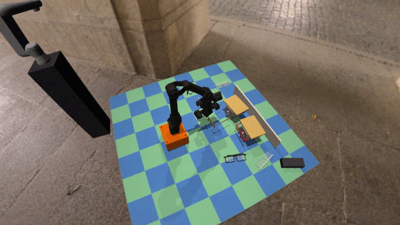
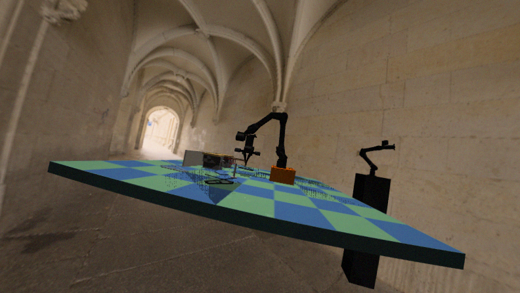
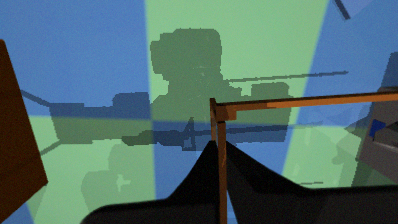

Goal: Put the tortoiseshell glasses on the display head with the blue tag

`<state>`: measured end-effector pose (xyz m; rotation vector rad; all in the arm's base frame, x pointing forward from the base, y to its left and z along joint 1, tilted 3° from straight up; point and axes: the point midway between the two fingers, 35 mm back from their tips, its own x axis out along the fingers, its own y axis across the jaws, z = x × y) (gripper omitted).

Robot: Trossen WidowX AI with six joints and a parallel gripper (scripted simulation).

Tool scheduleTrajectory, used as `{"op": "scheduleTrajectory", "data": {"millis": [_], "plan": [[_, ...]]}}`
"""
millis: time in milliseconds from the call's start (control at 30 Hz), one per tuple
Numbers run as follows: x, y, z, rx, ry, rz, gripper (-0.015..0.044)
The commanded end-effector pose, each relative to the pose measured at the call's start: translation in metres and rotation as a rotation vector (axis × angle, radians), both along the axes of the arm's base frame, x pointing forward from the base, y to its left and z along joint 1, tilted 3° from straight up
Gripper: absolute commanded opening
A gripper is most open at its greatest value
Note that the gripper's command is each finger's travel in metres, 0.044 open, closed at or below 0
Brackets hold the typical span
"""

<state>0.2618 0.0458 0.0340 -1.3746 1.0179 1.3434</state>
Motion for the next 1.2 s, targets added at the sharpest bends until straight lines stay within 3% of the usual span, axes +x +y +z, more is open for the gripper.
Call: {"op": "scheduleTrajectory", "data": {"millis": [0, 1167], "plan": [[-0.001, 0.001, -0.005, 0.003, 0.006, -0.001, 0.0], [0.034, 0.011, -0.009, 0.005, -0.005, -0.001, 0.0]]}}
